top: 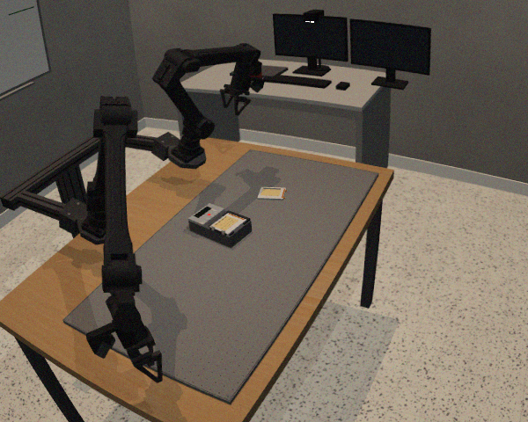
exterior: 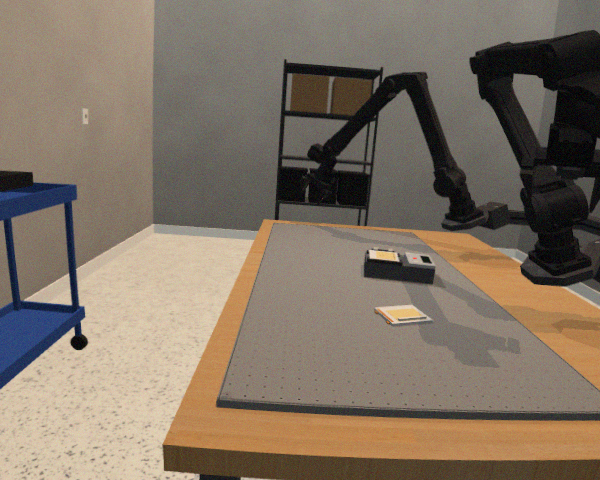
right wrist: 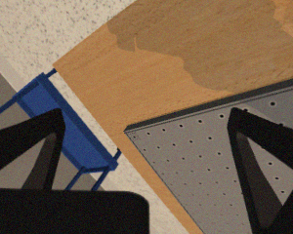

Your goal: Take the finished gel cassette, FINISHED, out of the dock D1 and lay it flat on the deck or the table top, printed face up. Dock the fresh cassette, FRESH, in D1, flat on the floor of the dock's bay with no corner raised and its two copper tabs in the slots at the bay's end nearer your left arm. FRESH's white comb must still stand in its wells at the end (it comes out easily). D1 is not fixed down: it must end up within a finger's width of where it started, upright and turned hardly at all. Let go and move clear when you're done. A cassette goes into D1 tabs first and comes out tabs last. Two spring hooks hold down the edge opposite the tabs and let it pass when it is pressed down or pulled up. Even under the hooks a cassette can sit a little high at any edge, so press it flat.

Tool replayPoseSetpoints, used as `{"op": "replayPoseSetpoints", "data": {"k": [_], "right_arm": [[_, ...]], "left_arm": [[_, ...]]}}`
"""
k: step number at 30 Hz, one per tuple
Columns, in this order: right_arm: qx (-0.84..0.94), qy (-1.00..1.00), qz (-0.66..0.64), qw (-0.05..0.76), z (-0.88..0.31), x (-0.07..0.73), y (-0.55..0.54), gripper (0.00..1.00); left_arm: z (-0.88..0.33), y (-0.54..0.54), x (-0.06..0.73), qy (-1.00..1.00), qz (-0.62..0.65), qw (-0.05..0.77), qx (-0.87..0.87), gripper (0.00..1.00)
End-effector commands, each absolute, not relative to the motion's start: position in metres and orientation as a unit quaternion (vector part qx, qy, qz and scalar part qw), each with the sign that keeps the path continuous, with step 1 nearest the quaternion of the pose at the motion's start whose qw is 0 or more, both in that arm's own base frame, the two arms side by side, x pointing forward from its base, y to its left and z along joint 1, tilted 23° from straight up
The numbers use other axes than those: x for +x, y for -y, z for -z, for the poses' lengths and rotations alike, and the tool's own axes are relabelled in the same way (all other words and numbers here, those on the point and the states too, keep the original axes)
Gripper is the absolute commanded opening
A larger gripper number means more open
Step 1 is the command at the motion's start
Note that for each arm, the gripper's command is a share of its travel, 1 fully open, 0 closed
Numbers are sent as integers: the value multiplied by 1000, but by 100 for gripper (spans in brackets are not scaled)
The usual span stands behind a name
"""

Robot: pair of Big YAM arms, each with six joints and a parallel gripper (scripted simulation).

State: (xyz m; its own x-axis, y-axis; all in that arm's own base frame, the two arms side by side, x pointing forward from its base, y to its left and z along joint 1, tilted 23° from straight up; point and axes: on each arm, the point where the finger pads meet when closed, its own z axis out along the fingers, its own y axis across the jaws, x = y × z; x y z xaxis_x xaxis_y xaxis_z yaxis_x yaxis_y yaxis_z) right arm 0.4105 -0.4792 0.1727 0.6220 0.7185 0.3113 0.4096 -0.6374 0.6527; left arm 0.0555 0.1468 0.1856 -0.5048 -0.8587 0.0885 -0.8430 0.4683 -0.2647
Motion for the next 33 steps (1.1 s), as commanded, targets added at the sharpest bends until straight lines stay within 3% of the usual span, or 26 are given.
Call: {"op": "replayPoseSetpoints", "data": {"k": [1,17,18,33], "right_arm": [[857,-328,-286,277,-179,410,481,100],[857,-328,-286,277,-179,410,481,100],[857,-328,-286,277,-179,410,481,0],[857,-328,-286,277,-179,410,481,0]], "left_arm": [[-188,-148,56,-857,136,30,-497,100],[-188,-148,56,-857,136,30,-497,100],[-189,-150,60,-865,129,32,-484,0],[-210,-158,126,-952,40,79,-294,0]]}}
